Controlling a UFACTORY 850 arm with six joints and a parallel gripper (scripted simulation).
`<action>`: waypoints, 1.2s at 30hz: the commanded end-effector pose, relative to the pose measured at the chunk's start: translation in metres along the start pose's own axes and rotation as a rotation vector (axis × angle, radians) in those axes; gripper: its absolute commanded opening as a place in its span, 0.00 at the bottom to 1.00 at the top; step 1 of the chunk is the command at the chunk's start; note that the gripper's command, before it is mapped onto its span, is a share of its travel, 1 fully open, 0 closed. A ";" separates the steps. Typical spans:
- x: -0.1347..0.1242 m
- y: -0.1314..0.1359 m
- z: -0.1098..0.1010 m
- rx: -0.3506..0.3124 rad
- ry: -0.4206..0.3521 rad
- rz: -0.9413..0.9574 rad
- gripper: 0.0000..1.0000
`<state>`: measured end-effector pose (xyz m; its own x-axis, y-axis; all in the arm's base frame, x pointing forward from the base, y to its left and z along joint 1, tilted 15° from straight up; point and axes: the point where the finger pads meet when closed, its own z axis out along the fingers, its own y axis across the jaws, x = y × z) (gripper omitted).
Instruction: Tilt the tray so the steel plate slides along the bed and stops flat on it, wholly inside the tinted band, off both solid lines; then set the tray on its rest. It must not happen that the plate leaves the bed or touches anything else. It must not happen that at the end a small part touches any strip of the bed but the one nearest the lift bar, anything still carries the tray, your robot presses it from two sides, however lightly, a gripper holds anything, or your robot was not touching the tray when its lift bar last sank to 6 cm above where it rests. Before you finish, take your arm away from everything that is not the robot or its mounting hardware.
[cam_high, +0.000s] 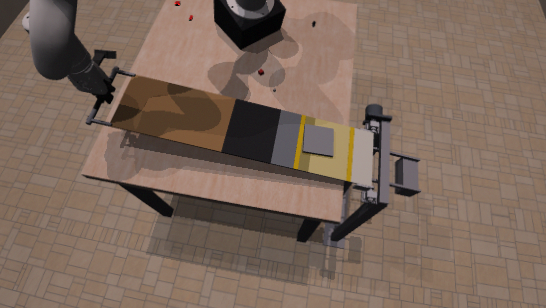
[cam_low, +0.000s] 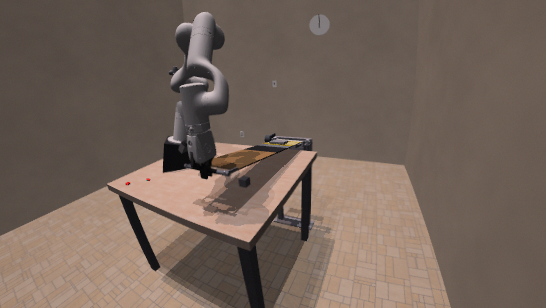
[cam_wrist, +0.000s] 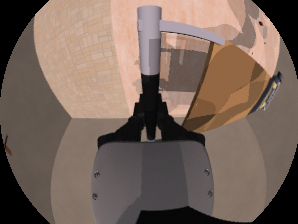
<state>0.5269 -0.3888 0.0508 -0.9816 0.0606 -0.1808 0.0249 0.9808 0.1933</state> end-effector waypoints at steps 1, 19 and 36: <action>-0.001 -0.007 0.044 0.003 -0.002 0.001 0.00; -0.001 -0.007 0.044 0.003 -0.002 0.001 0.00; -0.001 -0.007 0.044 0.003 -0.002 0.001 0.00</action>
<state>0.5293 -0.3881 0.0339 -0.9816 0.0616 -0.1810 0.0266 0.9815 0.1894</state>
